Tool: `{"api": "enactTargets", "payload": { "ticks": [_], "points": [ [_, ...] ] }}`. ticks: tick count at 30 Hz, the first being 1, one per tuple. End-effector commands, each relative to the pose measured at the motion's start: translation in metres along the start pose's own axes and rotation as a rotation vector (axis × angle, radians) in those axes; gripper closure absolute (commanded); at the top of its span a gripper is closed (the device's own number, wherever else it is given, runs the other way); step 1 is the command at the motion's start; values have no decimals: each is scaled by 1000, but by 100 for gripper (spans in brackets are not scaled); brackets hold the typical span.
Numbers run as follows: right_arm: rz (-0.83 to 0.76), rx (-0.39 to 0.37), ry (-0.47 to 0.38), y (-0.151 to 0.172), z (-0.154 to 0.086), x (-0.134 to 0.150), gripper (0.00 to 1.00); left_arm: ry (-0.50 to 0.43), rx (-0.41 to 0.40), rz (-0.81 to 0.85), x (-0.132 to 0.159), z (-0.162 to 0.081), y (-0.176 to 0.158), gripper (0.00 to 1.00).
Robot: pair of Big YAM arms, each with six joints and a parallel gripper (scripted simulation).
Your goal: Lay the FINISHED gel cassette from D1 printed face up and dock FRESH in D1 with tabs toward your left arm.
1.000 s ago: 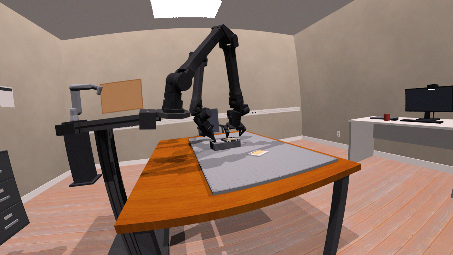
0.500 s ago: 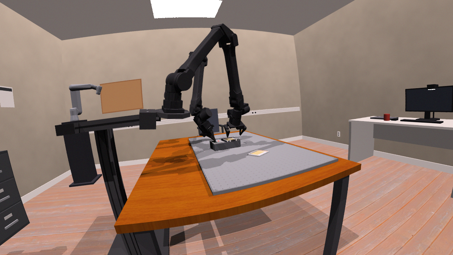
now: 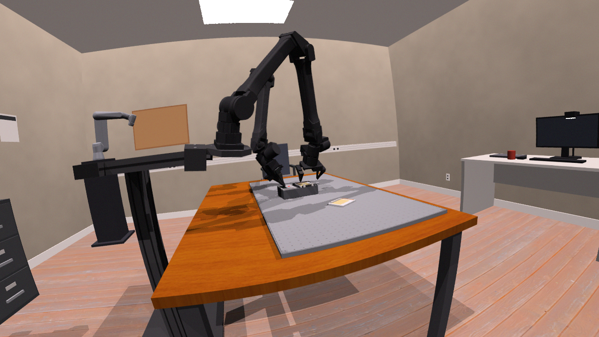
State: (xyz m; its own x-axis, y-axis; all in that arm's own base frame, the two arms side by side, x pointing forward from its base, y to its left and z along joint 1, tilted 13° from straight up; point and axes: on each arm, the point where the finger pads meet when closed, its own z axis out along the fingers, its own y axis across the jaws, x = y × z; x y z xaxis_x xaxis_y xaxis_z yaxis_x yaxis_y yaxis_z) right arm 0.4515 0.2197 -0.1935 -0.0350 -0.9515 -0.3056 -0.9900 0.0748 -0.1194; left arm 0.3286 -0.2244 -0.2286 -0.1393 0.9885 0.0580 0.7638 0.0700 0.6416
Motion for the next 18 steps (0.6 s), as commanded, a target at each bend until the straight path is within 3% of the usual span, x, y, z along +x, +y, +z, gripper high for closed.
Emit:
{"api": "enactTargets", "payload": {
  "ticks": [1, 18],
  "points": [
    [-8, 19, -11, -10, -17, -3, 2, 76, 110, 61, 39, 26, -48, 100],
    [-10, 22, -13, -10, -33, -4, 2, 76, 110, 61, 39, 26, -48, 100]
  ]
}}
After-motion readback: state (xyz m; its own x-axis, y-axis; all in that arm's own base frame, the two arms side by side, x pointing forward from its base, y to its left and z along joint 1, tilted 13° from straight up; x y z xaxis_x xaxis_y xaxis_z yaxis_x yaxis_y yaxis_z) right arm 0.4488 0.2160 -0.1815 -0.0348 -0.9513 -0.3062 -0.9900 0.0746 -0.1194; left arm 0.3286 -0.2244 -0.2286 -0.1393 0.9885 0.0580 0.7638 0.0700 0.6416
